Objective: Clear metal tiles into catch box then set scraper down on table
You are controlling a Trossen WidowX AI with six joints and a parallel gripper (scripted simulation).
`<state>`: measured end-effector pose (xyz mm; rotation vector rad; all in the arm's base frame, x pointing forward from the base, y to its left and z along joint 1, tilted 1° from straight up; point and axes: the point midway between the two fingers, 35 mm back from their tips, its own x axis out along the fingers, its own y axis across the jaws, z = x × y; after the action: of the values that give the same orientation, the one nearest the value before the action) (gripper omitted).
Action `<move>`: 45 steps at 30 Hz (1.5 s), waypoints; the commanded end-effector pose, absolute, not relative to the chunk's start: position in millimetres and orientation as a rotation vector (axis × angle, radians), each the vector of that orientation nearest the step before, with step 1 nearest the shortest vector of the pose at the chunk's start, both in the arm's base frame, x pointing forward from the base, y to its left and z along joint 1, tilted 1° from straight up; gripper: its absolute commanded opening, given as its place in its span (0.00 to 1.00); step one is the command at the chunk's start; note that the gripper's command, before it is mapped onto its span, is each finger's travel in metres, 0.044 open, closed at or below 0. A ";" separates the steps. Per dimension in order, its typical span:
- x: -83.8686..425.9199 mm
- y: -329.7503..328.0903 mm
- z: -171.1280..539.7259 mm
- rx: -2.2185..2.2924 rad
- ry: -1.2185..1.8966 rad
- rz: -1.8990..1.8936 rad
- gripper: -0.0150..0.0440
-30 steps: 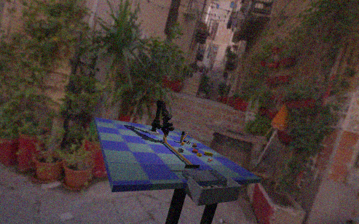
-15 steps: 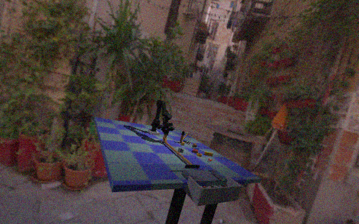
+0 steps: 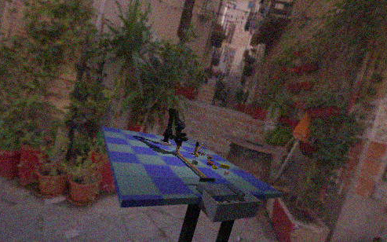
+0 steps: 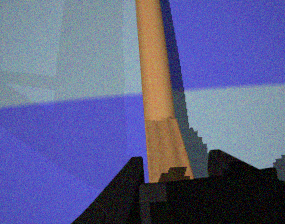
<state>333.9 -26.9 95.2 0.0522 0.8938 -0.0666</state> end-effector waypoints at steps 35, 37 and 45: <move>330.8 -26.3 95.5 0.052 0.892 -0.067 0.25; 330.7 -26.7 95.3 0.052 0.892 -0.067 0.25; 330.4 -30.6 93.2 0.052 0.892 -0.067 0.25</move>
<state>329.9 -27.3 92.1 0.0568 0.9001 -0.0633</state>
